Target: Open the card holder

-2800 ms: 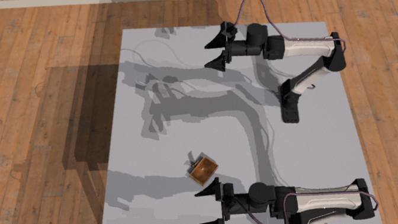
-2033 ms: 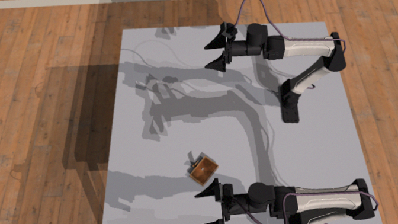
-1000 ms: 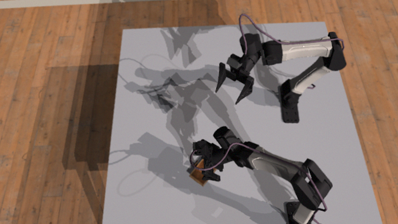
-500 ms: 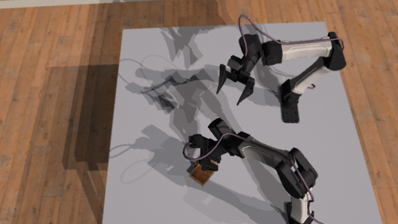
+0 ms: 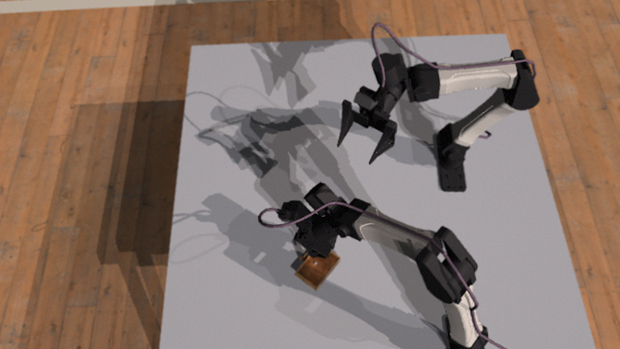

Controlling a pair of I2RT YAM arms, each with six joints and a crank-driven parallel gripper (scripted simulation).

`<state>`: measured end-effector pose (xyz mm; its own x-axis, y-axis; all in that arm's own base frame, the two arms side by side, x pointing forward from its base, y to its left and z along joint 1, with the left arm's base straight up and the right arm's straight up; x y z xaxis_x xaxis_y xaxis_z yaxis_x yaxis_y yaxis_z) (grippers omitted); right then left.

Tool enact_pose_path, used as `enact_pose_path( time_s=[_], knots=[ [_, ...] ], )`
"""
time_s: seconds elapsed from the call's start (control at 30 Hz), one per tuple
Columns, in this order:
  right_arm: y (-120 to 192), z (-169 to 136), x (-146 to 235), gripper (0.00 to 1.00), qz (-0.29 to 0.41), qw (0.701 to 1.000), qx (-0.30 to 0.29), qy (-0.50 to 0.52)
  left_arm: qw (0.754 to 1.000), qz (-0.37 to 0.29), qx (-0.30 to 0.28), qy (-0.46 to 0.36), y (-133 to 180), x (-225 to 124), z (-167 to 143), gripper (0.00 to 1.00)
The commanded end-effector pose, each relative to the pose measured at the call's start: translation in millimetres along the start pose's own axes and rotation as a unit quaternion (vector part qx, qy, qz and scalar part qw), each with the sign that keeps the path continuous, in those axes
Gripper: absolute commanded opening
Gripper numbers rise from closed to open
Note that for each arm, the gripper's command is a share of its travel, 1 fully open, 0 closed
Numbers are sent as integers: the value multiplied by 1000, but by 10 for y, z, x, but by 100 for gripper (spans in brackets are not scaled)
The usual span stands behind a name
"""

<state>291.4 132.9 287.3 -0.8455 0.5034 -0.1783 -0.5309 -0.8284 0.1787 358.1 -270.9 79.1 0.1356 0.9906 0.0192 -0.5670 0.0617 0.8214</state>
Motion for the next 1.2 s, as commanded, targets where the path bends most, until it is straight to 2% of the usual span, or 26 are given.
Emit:
enact_pose_path(
  time_s=[0.0, 0.27, 0.5, 1.17],
  knots=[
    [-21, -49, 76, 100, 15, 1000, 3, -5, 996, -30, 56, -63, 62, -12, 59, 39],
    [-21, -50, 76, 100, 15, 1000, 3, -6, 978, -97, 123, -140, -22, 4, 252, 39],
    [-21, -50, 76, 100, 15, 1000, 3, -6, 965, -111, 177, -159, -54, 135, 190, 39],
    [-21, -50, 76, 100, 15, 1000, 3, -6, 968, -109, 163, -154, -271, 78, 187, 39]
  ],
)
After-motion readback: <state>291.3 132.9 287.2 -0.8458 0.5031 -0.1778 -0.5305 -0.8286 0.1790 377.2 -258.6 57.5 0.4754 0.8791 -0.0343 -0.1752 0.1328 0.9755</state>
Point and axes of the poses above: on each arm, the point where the finger pads meet when closed, its own y axis back along the fingers, its own x axis across the jaws, z = x × y, the point moved 2 cm from there along y, back along the fingers, and after that the axes turned 10 degrees about y, right-handed, at the moved point
